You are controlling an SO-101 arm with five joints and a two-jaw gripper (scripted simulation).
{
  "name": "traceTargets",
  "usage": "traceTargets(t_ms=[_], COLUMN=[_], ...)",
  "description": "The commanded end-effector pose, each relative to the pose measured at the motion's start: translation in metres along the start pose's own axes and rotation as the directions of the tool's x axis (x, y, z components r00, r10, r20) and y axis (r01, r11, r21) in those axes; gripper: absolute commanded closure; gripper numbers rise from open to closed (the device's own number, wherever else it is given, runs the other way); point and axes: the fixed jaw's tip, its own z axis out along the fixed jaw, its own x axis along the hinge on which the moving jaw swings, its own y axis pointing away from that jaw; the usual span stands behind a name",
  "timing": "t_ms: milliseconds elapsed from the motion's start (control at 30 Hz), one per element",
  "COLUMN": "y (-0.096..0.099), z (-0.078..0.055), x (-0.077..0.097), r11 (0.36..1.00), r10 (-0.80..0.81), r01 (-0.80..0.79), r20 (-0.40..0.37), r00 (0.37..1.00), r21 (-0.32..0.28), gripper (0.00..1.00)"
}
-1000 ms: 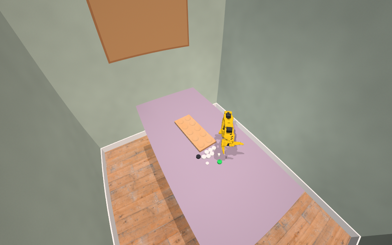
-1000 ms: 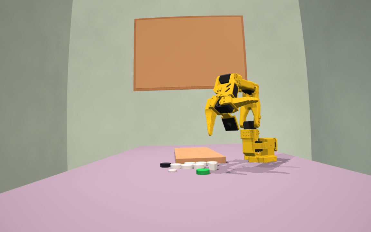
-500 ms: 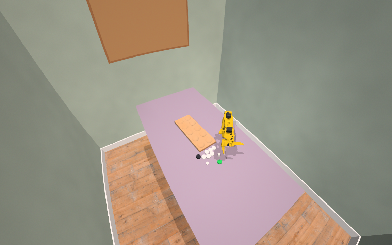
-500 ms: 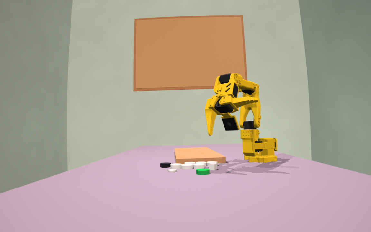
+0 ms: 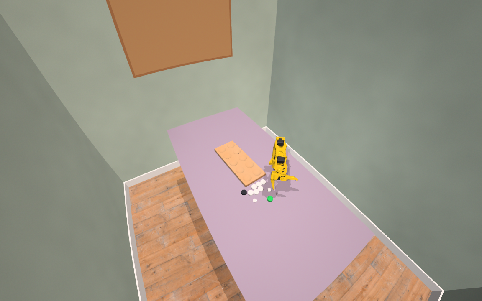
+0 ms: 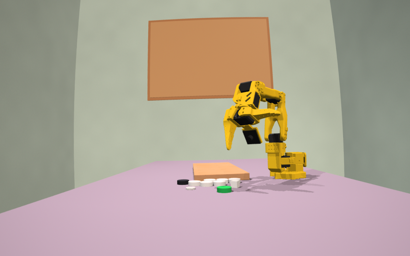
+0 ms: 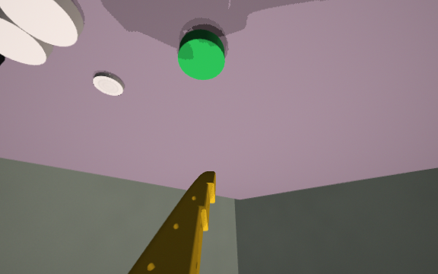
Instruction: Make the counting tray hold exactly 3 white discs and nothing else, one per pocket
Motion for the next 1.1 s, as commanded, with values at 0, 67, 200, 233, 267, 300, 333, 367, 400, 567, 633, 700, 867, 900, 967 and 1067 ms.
traceTargets(t_ms=[0,67,200,233,267,300,333,367,400,567,633,700,867,900,967,1067], y=[0.005,0.009,0.017,0.02,0.022,0.025,0.028,0.03,0.033,0.042,0.049,0.055,0.071,0.075,0.081,0.084], z=[-0.01,-0.009,-0.006,-0.006,-0.005,-0.004,-0.004,-0.003,-0.002,0.0,0.001,0.003,0.007,0.008,0.009,0.01], x=[0.013,0.014,0.014,0.014,0.015,0.015,0.015,0.015,0.015,0.014,0.014,0.013,0.009,0.008,0.007,0.006], r11=[0.999,0.998,0.995,0.993,0.991,0.989,0.987,0.985,0.982,0.971,0.962,0.952,0.92,0.913,0.898,0.89], r10=[0.034,0.054,0.099,0.112,0.125,0.139,0.153,0.168,0.183,0.23,0.262,0.296,0.38,0.396,0.429,0.445], r01=[-0.034,-0.054,-0.1,-0.112,-0.125,-0.139,-0.153,-0.167,-0.181,-0.226,-0.257,-0.288,-0.366,-0.381,-0.41,-0.425], r20=[-0.052,-0.042,-0.02,-0.014,-0.008,-0.001,0.005,0.012,0.018,0.038,0.051,0.064,0.093,0.099,0.11,0.115], r00=[0.998,0.998,0.995,0.994,0.992,0.99,0.988,0.986,0.983,0.973,0.964,0.953,0.92,0.913,0.897,0.888], r21=[-0.005,-0.012,-0.028,-0.033,-0.038,-0.043,-0.048,-0.053,-0.059,-0.077,-0.09,-0.103,-0.138,-0.145,-0.159,-0.166], gripper=[0.07,0.09,0.13,0.15,0.16,0.17,0.18,0.2,0.21,0.25,0.28,0.31,0.39,0.41,0.44,0.45])
